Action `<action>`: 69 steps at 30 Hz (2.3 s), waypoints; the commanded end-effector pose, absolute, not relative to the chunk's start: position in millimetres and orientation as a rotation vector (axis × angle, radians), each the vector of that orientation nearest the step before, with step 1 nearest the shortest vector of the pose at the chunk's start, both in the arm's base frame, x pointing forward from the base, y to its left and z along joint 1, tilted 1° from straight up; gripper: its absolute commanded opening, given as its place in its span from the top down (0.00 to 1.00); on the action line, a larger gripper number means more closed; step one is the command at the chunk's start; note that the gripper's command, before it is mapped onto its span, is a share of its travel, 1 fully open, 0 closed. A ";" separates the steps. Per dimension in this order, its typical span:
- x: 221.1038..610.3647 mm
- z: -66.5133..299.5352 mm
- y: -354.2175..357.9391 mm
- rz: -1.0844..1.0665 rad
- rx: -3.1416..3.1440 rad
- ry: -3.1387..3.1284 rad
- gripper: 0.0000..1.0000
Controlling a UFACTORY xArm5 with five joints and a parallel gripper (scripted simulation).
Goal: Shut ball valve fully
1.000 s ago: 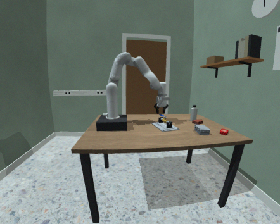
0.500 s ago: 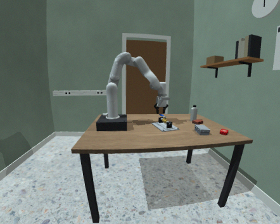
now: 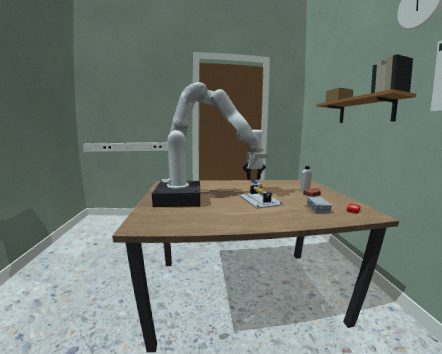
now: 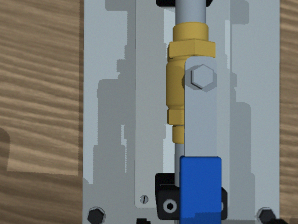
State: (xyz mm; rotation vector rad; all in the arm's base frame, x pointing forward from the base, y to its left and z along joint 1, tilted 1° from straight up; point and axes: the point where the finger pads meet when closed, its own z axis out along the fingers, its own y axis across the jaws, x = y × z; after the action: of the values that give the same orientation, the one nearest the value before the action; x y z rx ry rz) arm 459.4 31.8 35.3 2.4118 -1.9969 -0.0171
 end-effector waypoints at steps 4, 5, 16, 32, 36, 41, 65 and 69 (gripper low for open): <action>460.9 36.7 31.9 -0.012 2.414 -1.999 0.31; 460.9 36.7 31.9 -0.012 2.414 -1.999 0.31; 460.9 36.7 31.9 -0.012 2.414 -1.999 0.31; 460.9 36.7 31.9 -0.012 2.414 -1.999 0.31; 460.9 36.6 31.9 -0.012 2.414 -1.999 0.31; 460.9 35.9 31.9 -0.012 2.414 -1.999 0.31; 460.6 23.2 31.8 -0.012 2.414 -1.999 0.31; 460.6 21.8 31.8 -0.012 2.414 -1.999 0.31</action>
State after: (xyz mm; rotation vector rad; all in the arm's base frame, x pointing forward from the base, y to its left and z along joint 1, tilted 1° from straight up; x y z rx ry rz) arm 459.0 31.7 21.7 2.4117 -1.9968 -0.0173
